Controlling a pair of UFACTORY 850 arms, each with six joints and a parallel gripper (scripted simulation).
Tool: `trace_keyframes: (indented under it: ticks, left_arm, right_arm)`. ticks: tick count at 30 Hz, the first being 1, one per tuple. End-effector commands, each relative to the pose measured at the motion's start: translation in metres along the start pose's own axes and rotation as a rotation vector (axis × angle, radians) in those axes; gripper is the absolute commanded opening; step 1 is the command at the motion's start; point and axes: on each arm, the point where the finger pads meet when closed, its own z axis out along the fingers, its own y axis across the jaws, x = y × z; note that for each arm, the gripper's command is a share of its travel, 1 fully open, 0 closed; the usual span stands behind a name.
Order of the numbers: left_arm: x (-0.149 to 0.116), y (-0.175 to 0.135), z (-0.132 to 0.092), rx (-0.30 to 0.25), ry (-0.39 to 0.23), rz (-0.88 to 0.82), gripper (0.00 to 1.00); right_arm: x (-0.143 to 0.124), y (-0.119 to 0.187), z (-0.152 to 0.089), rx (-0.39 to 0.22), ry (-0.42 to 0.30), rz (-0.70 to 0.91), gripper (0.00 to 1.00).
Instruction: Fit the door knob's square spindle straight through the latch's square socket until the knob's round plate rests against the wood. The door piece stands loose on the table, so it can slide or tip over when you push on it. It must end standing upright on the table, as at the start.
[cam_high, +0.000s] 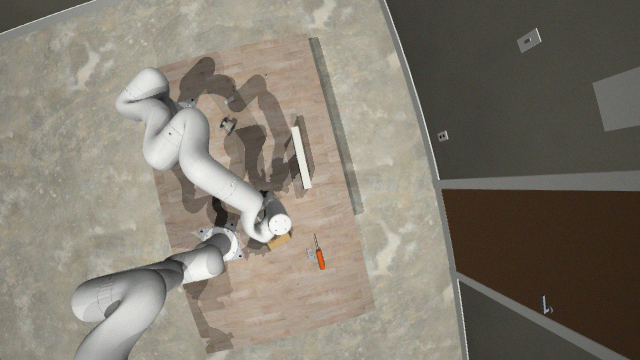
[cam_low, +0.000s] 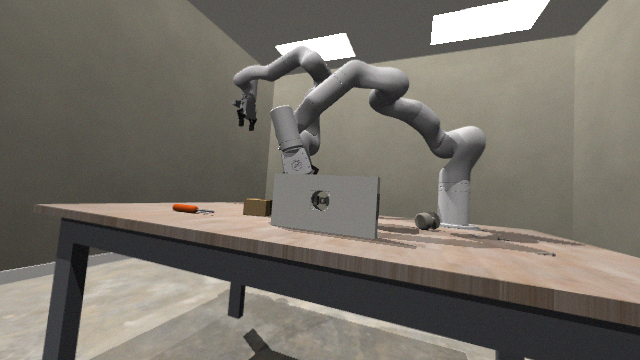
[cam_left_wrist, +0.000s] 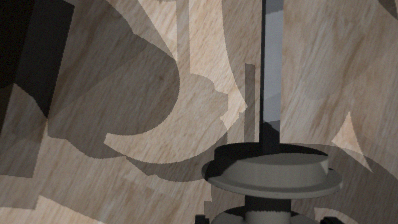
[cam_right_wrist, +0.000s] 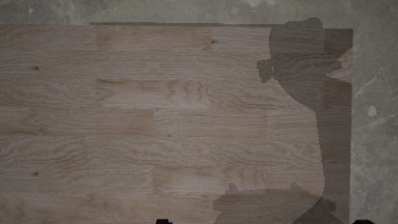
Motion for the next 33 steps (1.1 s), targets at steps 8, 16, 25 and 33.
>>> trace_keyframes:
  ticks: [8, 16, 25, 33]
  left_arm:
    - [-0.002, 0.002, -0.001, 0.007, 0.037, -0.220, 0.61]
    - [-0.012, 0.014, 0.006, 0.006, 0.056, -0.329, 0.61]
    - [-0.014, 0.016, 0.007, 0.011, 0.093, -0.545, 0.61]
    - [-0.024, 0.028, 0.013, 0.010, 0.113, -0.657, 0.61]
  right_arm:
    - [0.000, 0.000, -0.001, 0.000, 0.002, 0.000, 1.00]
    - [0.000, 0.000, -0.001, 0.000, 0.002, 0.000, 1.00]
    - [0.000, 0.000, -0.001, 0.000, 0.002, 0.000, 1.00]
    - [0.000, 0.000, -0.001, 0.000, 0.002, 0.000, 1.00]
